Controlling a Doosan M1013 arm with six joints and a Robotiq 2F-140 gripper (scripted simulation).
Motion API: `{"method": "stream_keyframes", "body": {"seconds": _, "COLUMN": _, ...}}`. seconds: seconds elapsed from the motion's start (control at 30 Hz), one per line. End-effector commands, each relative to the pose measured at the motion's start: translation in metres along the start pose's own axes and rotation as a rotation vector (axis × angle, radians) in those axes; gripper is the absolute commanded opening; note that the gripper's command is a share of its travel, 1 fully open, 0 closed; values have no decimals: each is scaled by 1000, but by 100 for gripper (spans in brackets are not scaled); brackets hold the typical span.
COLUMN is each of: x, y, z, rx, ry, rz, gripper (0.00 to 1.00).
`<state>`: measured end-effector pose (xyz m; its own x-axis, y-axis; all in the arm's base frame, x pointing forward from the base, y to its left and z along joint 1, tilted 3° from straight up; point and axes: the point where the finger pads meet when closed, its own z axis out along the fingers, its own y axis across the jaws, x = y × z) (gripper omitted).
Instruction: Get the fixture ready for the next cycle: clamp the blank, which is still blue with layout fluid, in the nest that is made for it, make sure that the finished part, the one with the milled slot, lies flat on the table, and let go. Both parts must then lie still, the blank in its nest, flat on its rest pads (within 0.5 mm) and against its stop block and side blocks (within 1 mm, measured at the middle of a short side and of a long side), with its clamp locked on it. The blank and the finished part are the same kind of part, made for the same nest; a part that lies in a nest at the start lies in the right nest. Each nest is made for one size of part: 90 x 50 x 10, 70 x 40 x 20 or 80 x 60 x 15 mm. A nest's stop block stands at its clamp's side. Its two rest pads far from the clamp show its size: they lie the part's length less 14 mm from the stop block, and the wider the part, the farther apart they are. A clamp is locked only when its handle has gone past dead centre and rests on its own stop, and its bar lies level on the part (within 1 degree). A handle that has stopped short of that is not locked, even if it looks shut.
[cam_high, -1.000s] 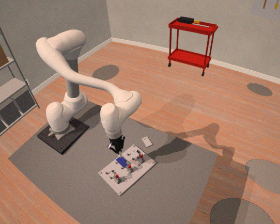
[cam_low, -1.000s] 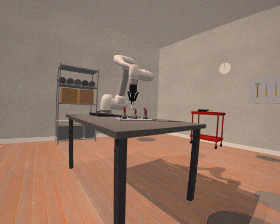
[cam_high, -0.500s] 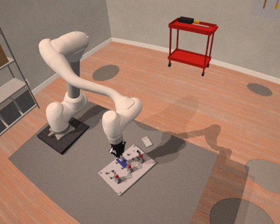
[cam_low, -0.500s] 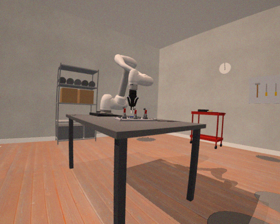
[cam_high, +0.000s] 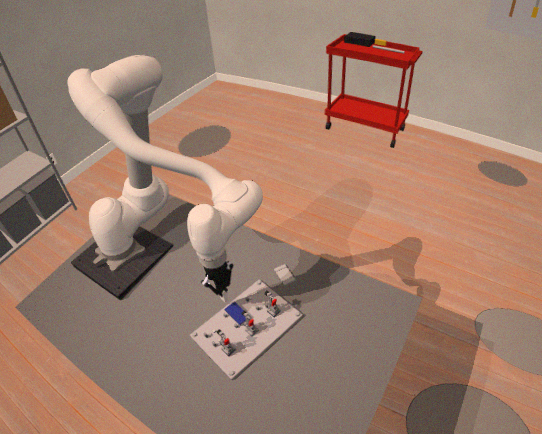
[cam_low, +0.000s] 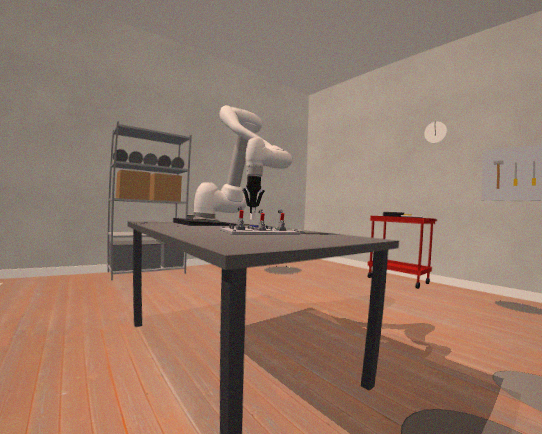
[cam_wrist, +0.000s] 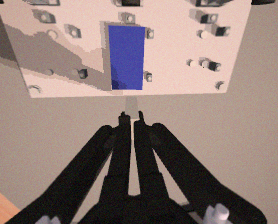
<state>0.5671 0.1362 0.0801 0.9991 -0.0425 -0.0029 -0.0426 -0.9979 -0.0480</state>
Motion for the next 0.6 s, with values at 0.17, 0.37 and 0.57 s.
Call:
{"method": "stream_keyframes", "body": {"seconds": 0.17, "x": -22, "y": -5, "z": 0, "rx": 5, "ry": 2, "rz": 6, "gripper": 0}}
{"method": "stream_keyframes", "body": {"seconds": 0.37, "x": -22, "y": -5, "z": 2, "rx": 5, "ry": 2, "rz": 6, "gripper": 0}}
{"method": "stream_keyframes", "body": {"seconds": 0.57, "x": -22, "y": -5, "z": 18, "rx": 5, "ry": 2, "rz": 6, "gripper": 0}}
